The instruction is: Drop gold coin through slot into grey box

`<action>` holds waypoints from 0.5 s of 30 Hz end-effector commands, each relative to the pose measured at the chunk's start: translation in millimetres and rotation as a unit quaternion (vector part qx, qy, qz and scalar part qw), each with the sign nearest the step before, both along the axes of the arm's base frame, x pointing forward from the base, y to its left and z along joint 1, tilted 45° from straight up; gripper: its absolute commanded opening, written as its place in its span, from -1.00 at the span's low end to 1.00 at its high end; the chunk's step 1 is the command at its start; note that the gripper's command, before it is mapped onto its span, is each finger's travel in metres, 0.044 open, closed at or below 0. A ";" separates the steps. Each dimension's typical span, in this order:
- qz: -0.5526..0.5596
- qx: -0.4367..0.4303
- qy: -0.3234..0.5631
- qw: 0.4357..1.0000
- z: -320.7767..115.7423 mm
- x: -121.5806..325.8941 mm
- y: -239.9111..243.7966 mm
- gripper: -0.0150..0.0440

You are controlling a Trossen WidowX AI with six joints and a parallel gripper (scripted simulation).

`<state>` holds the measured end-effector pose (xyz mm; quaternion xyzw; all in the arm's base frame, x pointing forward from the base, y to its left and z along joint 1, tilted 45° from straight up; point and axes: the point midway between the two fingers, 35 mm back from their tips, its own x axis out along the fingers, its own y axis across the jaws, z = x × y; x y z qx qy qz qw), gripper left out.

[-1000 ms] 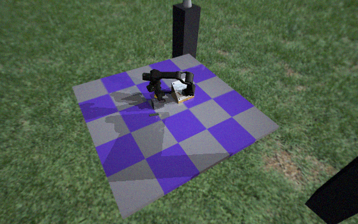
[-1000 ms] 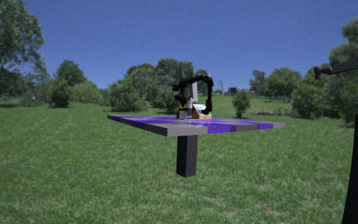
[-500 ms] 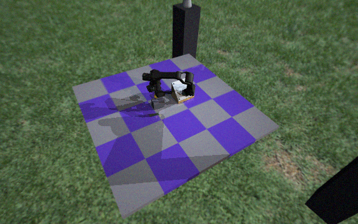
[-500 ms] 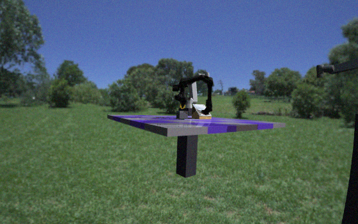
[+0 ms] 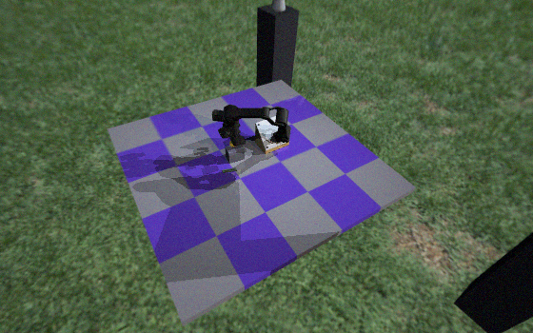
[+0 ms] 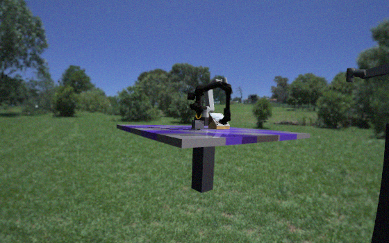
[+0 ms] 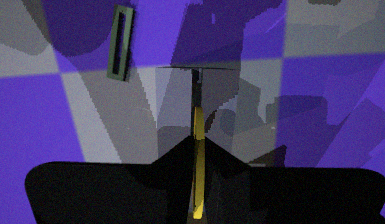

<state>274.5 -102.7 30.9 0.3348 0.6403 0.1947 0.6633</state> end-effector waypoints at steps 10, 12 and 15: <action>-0.002 0.002 0.001 1.000 -4.8 0.9 4.6 -0.49; -0.002 0.002 0.001 1.000 -5.4 1.1 5.2 -0.49; -0.002 0.002 0.001 1.000 -6.4 1.2 6.2 -0.49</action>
